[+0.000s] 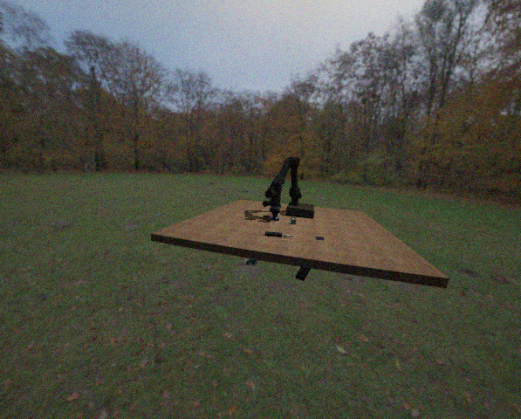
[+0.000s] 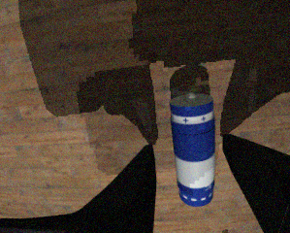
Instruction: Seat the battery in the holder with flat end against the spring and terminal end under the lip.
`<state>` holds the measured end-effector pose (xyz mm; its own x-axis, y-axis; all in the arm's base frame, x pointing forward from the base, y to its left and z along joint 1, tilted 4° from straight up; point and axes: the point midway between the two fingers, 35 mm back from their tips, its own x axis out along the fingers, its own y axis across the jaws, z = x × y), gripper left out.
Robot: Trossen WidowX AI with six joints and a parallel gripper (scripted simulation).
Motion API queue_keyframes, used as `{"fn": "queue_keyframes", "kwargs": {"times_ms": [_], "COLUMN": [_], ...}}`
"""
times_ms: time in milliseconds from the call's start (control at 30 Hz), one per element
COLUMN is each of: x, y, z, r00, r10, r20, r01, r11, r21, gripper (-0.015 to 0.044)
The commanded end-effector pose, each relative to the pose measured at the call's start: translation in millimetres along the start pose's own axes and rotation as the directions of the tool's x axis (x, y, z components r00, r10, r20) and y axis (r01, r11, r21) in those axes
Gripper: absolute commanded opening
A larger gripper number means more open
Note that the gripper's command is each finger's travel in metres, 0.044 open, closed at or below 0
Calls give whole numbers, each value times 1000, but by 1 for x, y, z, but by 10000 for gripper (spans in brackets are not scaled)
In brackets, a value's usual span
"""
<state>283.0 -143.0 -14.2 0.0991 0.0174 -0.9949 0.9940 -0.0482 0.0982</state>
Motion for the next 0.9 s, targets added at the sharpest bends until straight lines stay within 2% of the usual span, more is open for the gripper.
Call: {"fn": "queue_keyframes", "kwargs": {"times_ms": [0,300,467,633,800,867], "x": [4,4,-3,-45,-47,-48], "y": [-2,-2,-2,-2,-1,1], "z": [-2,-2,-1,-1,-2,-8], "r00": [1000,1000,1000,1000,1000,1000], "r10": [-8,-8,-7,-7,-7,-7], "r20": [-7,-7,-7,-7,-7,-7], "r01": [8,8,7,7,7,6], "r11": [1000,1000,1000,1000,1000,996], "r21": [6,6,6,5,-5,-90], "gripper": [126,69,69,69,69,69]}}
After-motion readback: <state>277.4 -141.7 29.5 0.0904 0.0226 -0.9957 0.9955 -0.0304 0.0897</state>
